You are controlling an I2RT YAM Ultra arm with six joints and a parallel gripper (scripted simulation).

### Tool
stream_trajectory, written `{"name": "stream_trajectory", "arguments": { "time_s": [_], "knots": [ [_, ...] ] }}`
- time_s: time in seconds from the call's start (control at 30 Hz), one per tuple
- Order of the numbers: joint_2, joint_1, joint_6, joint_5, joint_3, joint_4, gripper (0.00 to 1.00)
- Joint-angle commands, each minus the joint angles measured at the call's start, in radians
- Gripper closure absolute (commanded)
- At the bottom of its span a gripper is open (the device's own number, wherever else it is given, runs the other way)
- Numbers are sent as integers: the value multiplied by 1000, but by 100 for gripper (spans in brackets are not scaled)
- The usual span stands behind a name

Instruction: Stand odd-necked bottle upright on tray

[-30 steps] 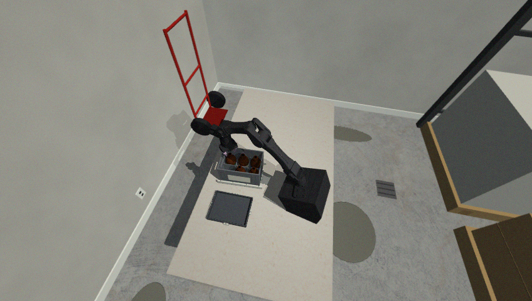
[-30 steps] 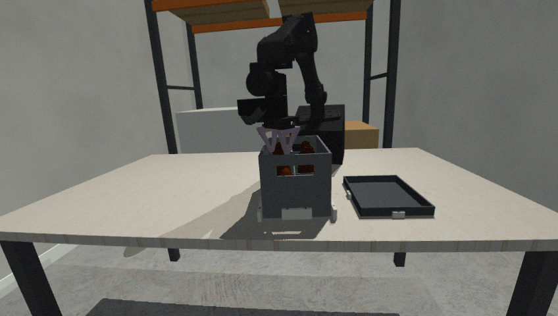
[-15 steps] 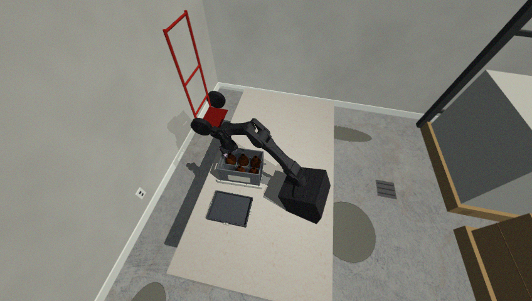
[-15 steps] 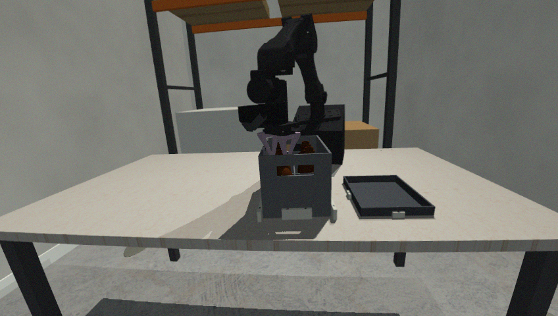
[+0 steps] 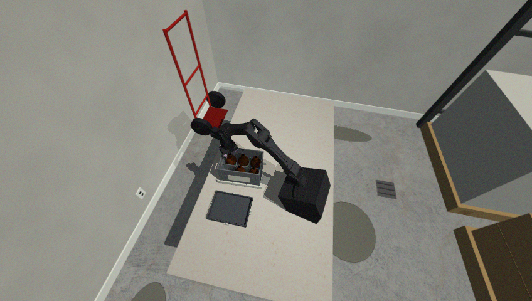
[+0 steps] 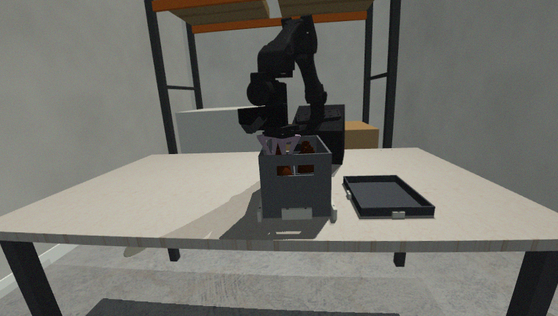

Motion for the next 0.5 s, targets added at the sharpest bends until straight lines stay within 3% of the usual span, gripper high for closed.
{"name": "stream_trajectory", "arguments": {
  "time_s": [0.0, 0.47],
  "knots": [
    [-4, 6, 7, 8, -10, 21, 39],
    [-26, 6, 7, 8, -1, 22, 39]
  ]
}}
